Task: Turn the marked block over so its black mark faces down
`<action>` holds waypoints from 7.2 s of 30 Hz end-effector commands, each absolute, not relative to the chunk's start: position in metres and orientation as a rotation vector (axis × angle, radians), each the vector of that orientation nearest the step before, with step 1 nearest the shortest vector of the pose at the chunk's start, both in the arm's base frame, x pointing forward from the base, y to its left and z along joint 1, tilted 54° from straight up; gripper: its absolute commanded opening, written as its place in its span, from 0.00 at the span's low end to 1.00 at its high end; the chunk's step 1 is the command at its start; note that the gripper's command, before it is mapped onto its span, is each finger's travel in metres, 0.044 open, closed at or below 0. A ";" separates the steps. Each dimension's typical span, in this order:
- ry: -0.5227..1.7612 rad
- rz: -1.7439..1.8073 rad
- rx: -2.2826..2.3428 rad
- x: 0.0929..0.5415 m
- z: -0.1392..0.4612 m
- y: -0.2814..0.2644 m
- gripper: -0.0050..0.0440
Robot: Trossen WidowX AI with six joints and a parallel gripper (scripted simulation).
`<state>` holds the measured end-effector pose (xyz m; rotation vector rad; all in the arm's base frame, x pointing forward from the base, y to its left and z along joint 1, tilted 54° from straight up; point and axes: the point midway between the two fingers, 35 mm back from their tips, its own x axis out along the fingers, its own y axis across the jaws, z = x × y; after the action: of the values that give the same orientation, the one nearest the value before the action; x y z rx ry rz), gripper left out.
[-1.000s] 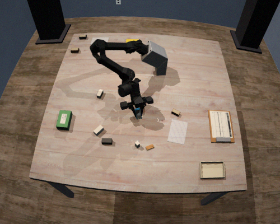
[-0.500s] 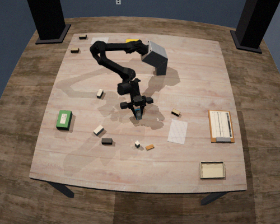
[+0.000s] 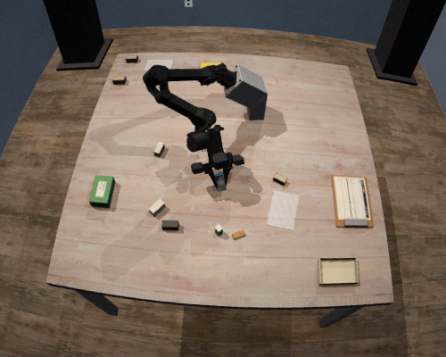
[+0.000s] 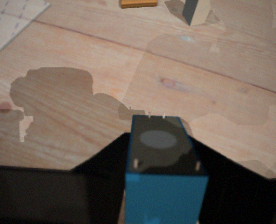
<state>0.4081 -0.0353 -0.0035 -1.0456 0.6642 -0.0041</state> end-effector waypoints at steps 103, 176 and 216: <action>0.649 0.000 -1.047 0.416 -0.014 -0.051 0.00; 0.651 -0.001 -1.047 0.416 -0.014 -0.051 1.00; 0.632 -0.015 -1.037 0.447 0.031 0.023 1.00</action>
<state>0.4419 0.0184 0.0181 -1.0438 0.6564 -0.0002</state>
